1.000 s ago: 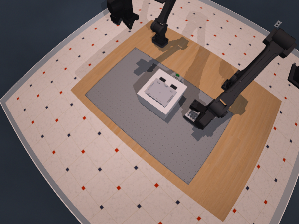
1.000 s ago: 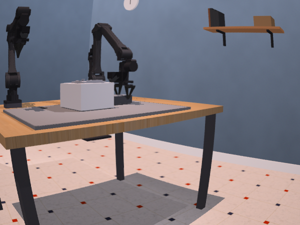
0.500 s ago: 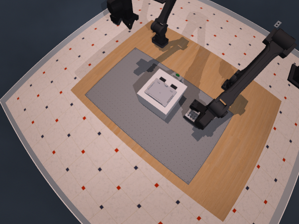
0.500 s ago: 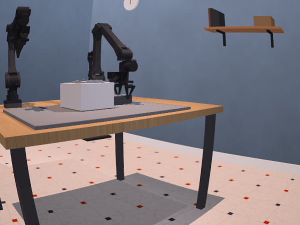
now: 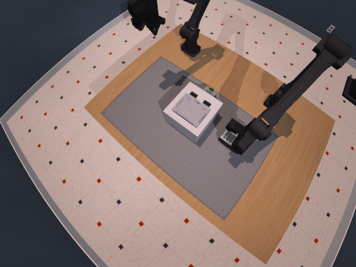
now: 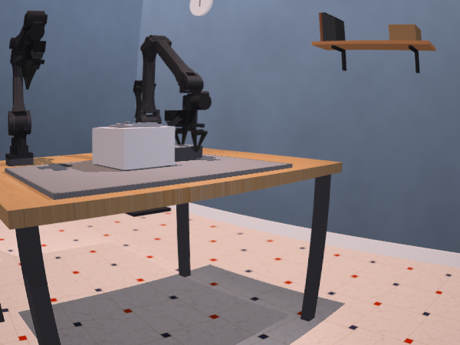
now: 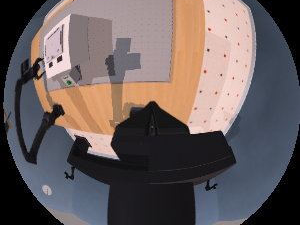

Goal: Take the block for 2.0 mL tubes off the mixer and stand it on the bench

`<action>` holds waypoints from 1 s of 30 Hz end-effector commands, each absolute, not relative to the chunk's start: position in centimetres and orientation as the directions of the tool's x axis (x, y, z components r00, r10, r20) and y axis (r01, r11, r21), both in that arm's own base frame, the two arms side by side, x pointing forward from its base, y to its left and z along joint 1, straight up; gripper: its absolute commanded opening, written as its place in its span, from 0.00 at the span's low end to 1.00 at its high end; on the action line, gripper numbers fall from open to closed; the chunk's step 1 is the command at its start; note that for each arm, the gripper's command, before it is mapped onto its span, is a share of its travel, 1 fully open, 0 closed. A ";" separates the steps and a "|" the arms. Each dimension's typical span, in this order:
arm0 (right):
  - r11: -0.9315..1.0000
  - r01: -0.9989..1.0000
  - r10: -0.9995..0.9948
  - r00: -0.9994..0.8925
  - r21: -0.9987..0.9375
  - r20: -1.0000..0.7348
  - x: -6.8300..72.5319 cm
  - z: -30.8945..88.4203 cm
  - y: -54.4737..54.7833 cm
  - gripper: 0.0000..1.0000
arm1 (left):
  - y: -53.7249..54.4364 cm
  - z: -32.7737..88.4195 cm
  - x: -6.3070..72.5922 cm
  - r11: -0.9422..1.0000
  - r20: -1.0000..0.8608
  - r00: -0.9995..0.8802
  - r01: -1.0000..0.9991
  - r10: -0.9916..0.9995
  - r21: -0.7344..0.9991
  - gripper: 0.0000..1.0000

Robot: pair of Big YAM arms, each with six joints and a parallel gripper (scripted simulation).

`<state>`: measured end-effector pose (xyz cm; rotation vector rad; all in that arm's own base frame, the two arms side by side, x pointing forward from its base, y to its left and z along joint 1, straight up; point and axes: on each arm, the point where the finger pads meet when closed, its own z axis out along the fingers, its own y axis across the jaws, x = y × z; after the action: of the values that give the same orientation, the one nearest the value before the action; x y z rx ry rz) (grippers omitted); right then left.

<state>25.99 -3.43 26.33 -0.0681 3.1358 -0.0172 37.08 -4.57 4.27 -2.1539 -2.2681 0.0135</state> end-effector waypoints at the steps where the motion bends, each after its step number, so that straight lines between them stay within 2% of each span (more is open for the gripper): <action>1: 0.998 -0.054 -0.055 -0.997 -0.022 -0.061 27.4 28.1 -3.5 0.00 | -5.3 6.4 39.6 0.049 -0.020 -0.048 0.997 0.999 0.064 0.00; 30: 0.998 -0.054 -0.055 -0.998 -0.015 -0.026 26.6 26.7 -3.4 0.00 | -5.1 5.6 39.2 0.050 -0.019 -0.049 0.997 0.999 0.054 0.00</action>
<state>26.11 -3.44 26.53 -0.0680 3.1306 -0.0184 37.32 -4.61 4.07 -2.1576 -2.2720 0.0087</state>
